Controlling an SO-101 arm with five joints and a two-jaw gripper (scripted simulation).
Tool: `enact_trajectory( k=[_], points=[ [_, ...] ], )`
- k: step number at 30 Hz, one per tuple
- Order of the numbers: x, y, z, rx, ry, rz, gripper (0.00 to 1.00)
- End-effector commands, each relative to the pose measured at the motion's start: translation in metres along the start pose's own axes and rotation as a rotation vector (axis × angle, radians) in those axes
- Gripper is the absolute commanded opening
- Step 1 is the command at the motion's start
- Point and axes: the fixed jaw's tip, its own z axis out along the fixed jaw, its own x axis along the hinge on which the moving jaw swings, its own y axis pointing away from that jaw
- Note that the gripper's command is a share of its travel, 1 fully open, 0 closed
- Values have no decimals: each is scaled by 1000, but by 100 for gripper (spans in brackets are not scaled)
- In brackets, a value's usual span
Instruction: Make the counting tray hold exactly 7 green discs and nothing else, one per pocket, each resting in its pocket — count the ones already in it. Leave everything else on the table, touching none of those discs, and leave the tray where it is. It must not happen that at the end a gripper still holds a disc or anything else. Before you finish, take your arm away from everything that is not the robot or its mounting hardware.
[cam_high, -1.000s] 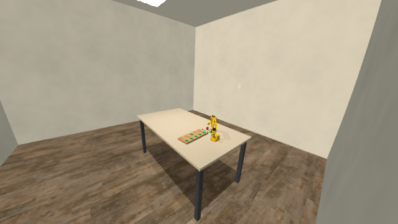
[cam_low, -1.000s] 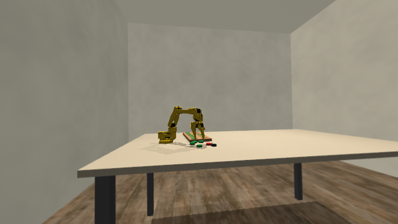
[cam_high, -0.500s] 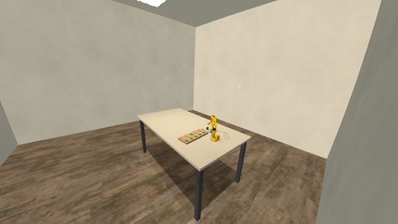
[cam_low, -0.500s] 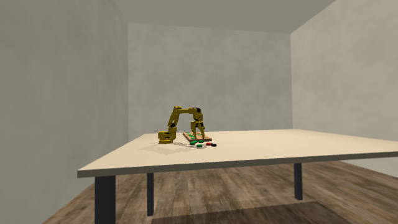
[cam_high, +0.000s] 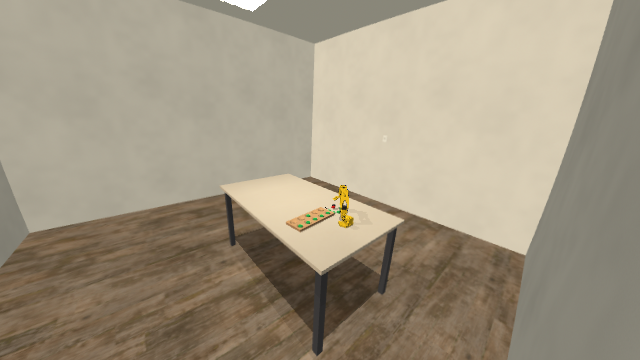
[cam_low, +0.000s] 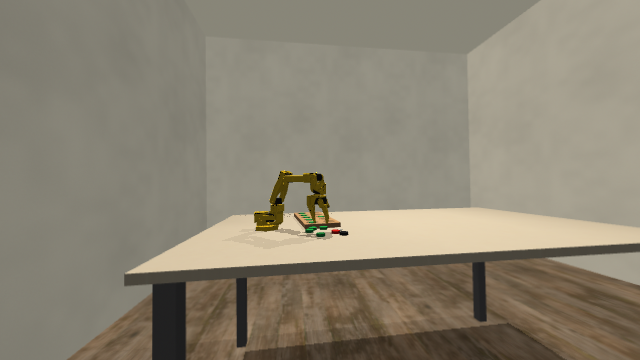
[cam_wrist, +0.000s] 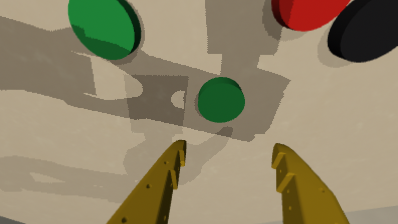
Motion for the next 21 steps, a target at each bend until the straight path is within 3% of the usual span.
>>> enact_trajectory(
  k=[1,14,21],
  points=[
    [2,-8,-17,87,20,6,27],
    [2,-8,-17,87,20,6,27],
    [3,-10,-6,87,20,6,27]
  ],
)
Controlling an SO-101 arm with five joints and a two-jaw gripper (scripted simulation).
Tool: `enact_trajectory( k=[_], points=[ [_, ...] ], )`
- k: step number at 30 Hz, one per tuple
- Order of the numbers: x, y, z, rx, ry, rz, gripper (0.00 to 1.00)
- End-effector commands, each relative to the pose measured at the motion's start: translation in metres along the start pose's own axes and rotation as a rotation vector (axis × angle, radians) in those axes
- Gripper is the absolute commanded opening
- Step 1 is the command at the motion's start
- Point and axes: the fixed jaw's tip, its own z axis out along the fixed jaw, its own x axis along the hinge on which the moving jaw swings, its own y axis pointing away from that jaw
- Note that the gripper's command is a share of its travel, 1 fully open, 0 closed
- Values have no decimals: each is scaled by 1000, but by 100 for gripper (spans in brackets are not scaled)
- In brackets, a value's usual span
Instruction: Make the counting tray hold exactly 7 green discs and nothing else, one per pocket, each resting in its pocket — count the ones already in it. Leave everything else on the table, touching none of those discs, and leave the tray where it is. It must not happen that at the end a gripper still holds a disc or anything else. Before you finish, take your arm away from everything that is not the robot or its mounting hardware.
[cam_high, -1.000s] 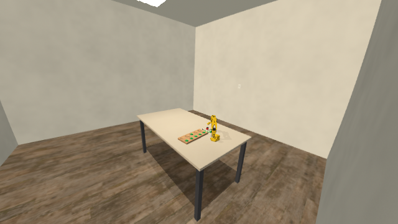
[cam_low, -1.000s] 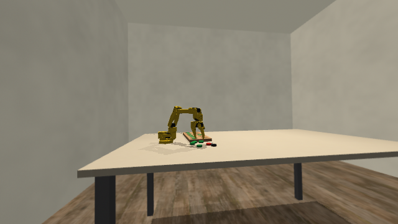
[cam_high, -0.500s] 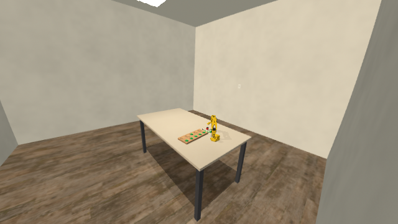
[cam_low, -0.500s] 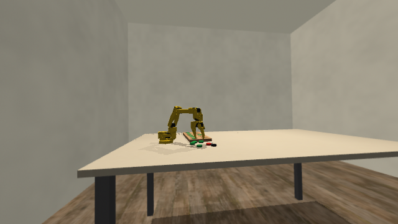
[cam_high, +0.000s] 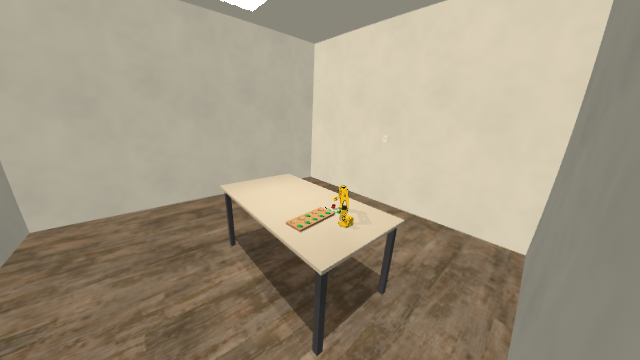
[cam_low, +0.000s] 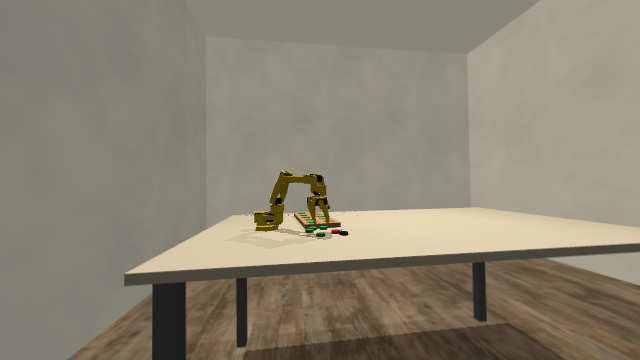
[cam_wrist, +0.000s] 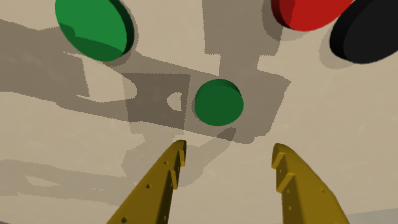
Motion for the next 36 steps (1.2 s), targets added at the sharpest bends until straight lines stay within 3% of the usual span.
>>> enact_trajectory(
  k=[1,7,36],
  points=[
    [2,-8,-7,82,19,6,27],
    [2,-9,4,82,19,6,27],
    [2,-8,7,77,17,8,27]
  ],
)
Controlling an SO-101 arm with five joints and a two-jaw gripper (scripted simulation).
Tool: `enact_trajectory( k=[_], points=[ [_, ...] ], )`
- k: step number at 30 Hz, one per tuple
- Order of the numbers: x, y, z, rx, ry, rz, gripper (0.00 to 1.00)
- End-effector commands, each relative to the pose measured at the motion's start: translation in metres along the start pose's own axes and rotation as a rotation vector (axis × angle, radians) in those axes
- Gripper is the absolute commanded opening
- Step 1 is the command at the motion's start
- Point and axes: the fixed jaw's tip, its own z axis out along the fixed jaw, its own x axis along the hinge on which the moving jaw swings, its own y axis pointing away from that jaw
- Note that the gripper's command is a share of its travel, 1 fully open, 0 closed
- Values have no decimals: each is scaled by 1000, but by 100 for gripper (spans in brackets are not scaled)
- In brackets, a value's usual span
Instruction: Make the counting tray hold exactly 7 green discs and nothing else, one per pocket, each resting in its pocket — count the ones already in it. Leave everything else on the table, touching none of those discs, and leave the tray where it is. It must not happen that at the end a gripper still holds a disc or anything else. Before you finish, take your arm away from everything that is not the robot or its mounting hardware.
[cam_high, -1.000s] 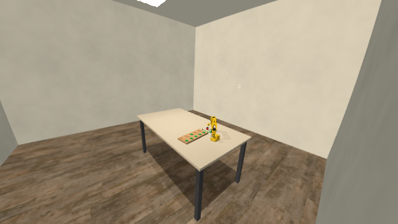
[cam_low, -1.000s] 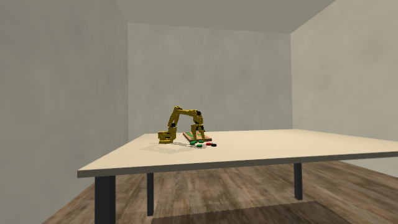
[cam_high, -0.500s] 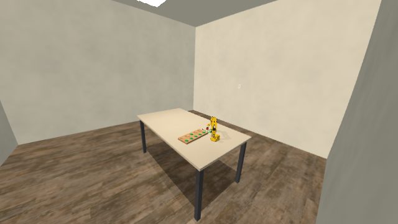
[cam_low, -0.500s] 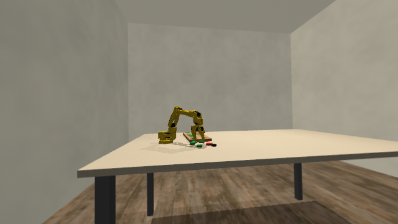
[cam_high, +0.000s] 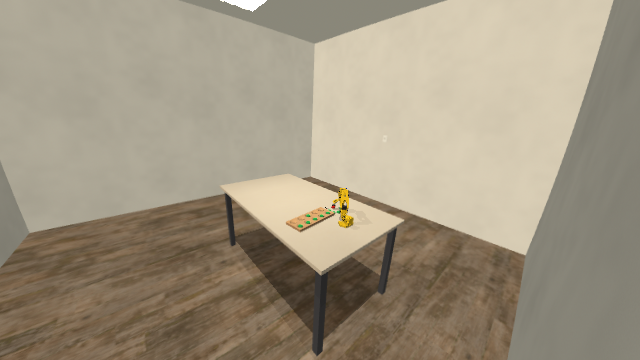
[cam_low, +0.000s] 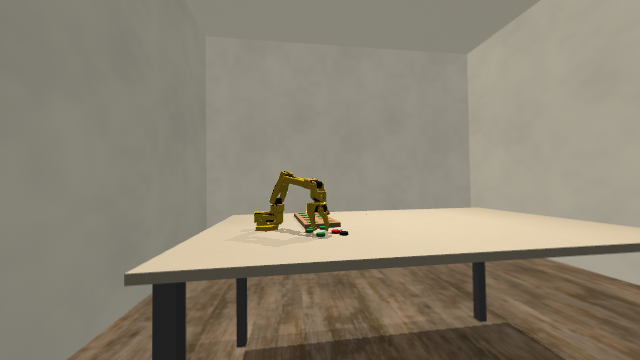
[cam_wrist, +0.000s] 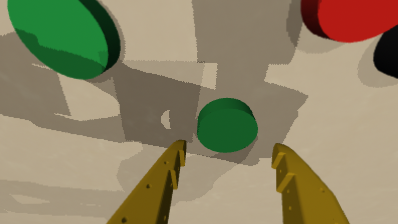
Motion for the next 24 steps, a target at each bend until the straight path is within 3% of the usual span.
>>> enact_trajectory(
  k=[1,15,24],
  points=[
    [2,-10,-16,87,20,5,27],
    [2,-10,-17,91,21,4,27],
    [2,-11,-4,91,21,4,27]
  ],
)
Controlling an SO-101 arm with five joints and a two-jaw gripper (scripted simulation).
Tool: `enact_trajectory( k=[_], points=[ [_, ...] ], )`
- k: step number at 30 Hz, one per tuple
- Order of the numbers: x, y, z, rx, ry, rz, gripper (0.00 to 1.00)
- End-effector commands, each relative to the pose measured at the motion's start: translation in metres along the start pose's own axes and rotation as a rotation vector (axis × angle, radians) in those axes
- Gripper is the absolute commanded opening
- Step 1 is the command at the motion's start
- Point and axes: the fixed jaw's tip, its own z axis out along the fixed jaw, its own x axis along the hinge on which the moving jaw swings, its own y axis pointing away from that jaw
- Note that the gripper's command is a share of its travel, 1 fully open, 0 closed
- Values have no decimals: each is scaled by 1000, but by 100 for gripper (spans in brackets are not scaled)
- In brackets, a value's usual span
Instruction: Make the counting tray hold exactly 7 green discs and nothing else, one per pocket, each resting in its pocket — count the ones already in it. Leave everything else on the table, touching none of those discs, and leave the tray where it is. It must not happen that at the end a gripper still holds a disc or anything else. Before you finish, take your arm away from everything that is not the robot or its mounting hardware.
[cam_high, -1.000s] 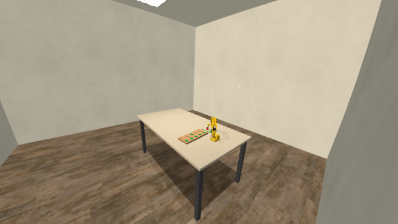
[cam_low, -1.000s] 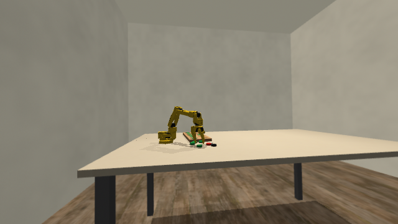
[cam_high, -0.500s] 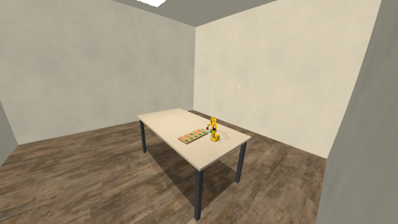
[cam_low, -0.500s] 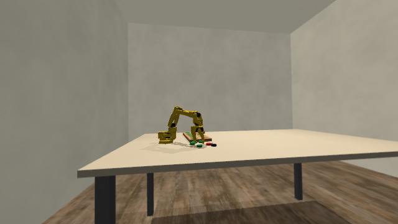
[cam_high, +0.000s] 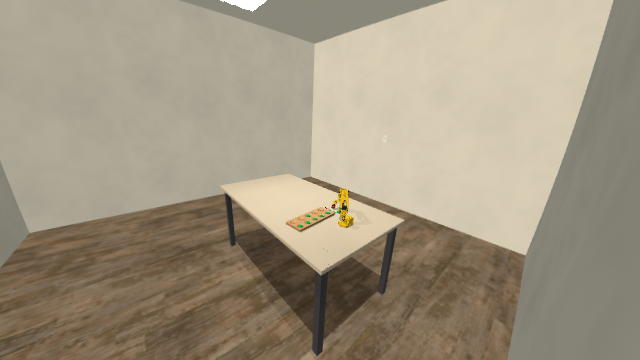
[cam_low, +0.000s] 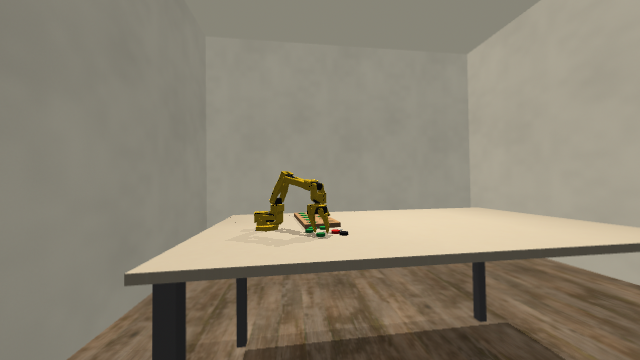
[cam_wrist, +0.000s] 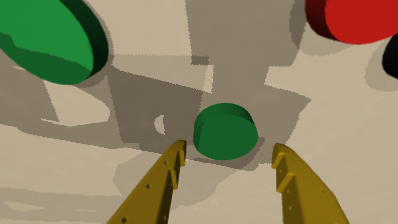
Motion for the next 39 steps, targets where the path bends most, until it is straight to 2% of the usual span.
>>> enact_trajectory(
  k=[1,24,39],
  points=[
    [2,-10,-9,82,18,4,27],
    [2,-10,-9,82,18,4,25],
    [2,-10,-9,82,18,4,4]
  ],
)
